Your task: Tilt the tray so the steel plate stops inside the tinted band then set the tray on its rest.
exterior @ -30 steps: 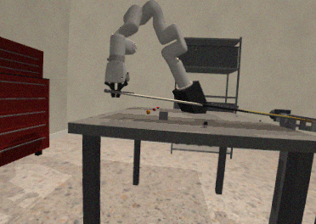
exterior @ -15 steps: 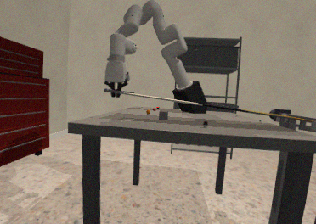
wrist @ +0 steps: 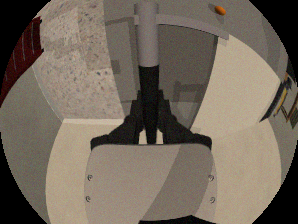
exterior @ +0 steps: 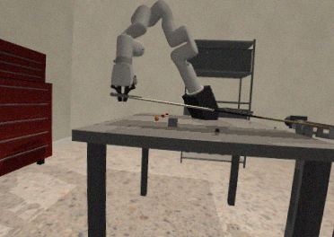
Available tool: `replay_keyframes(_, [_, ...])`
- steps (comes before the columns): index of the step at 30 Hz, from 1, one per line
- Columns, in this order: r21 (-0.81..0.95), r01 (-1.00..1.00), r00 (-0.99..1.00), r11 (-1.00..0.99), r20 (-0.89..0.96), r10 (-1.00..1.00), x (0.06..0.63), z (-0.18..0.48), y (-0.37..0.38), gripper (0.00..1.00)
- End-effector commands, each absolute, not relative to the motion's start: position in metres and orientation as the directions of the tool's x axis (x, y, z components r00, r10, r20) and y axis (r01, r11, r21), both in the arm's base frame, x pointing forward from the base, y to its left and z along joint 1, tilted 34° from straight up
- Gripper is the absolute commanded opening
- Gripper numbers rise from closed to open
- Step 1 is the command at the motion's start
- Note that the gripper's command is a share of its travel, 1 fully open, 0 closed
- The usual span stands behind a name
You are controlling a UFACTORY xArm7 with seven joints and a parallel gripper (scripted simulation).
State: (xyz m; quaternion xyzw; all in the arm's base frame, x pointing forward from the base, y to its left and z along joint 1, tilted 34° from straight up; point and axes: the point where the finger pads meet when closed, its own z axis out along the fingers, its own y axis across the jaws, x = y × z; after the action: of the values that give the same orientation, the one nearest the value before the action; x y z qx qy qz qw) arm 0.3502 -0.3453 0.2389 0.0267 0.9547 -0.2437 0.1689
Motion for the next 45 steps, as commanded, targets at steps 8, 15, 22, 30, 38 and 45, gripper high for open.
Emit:
replay_keyframes(8, [-0.455,0.134,-0.941,0.88,-0.337,-0.03,0.355,0.231,-0.353,0.0])
replay_keyframes(15, [-0.455,0.134,-0.941,0.88,-0.337,-0.03,0.355,0.23,-0.353,0.0])
replay_keyframes(22, [-0.455,0.134,-0.941,0.88,-0.337,-0.03,0.332,0.292,-0.305,0.0])
replay_keyframes(30, [-0.455,0.134,-0.941,0.88,-0.337,-0.03,0.354,0.234,-0.35,0.0])
replay_keyframes(38, [-0.455,0.134,-0.941,0.88,-0.337,-0.03,0.356,0.229,-0.354,0.0])
replay_keyframes(45, [-0.455,0.134,-0.941,0.88,-0.337,-0.03,0.356,0.228,-0.354,0.0])
